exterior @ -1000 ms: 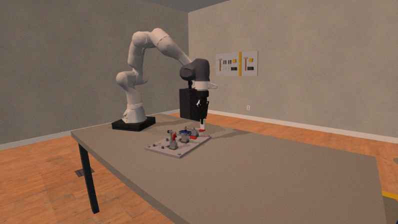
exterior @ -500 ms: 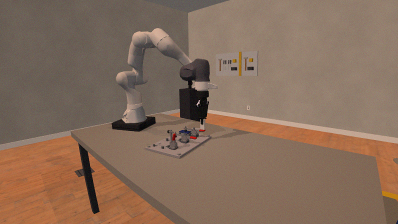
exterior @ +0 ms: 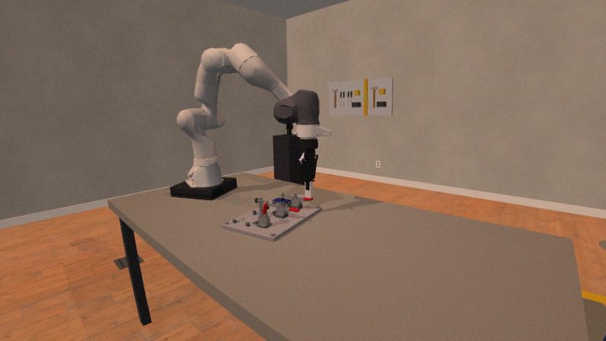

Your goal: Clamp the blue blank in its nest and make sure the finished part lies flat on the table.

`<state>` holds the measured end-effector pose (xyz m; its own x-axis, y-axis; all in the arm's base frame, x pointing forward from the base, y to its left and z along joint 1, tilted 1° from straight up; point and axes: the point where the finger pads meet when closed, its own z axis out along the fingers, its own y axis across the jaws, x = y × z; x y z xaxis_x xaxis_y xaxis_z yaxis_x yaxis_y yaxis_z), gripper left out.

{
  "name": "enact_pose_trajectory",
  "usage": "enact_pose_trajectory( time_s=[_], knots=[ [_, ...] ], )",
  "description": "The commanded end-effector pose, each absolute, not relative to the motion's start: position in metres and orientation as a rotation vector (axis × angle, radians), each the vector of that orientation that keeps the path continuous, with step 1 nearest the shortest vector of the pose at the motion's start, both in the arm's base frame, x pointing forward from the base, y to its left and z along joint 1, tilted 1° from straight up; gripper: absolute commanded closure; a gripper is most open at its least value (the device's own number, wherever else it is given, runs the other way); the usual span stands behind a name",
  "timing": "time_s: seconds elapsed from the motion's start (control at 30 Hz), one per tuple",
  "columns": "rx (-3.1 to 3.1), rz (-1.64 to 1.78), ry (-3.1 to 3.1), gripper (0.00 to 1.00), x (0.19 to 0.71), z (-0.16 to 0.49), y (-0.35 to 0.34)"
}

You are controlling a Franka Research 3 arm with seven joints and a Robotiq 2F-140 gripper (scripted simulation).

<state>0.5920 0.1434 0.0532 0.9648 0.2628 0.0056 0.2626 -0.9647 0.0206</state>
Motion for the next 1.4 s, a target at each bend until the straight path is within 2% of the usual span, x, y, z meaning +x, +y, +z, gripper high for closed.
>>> enact_pose_trajectory(
  time_s=[0.0,1.37],
  knots=[
    [3.091,0.014,0.414,1.0,0.5918,0.0521,0.1431],
    [3.091,0.014,0.414,1.0,0.5919,0.0466,0.143]
  ],
)
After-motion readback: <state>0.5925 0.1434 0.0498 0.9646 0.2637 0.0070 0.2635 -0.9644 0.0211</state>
